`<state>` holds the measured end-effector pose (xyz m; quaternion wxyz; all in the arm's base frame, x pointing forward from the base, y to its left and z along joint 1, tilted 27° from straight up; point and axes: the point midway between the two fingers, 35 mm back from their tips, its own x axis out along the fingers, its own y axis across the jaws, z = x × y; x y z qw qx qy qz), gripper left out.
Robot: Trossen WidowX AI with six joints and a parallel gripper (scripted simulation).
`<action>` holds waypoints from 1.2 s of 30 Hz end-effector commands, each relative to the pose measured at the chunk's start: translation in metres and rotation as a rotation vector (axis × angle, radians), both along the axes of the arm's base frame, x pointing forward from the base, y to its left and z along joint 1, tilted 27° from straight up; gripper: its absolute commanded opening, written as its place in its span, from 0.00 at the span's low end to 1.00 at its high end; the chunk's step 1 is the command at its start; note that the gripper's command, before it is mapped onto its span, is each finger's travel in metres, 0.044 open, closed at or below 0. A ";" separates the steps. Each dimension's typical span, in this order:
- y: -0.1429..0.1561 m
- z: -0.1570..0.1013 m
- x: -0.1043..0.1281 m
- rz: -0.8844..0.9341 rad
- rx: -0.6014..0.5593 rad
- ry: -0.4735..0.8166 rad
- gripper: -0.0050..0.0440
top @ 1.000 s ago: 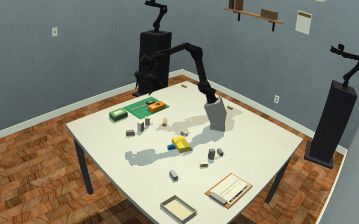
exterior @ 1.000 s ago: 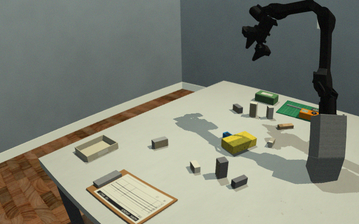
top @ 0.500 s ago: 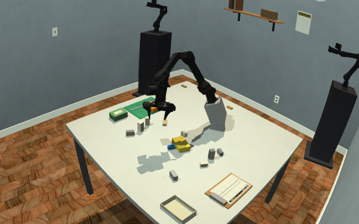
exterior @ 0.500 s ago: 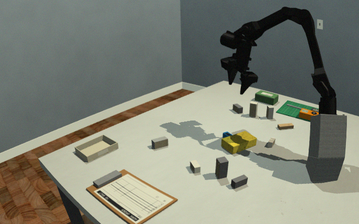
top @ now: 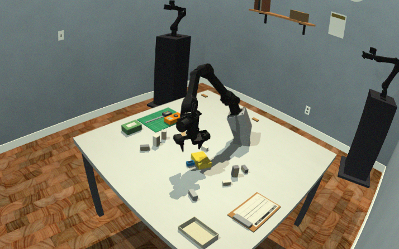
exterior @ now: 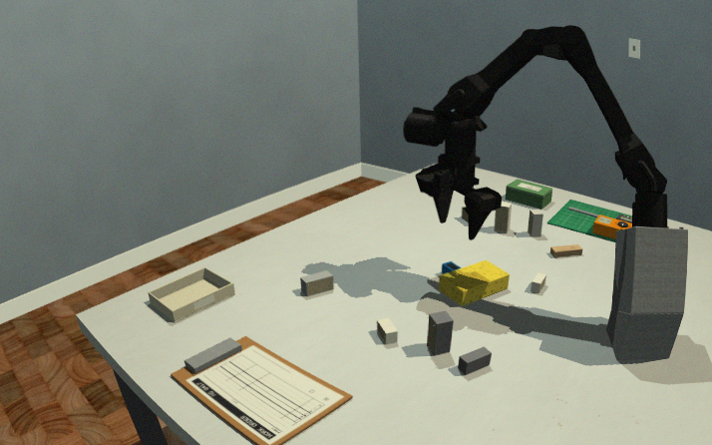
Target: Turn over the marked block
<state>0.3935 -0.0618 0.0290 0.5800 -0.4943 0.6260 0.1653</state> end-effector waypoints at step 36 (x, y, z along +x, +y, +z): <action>0.002 -0.002 0.004 -0.004 -0.004 -0.006 0.66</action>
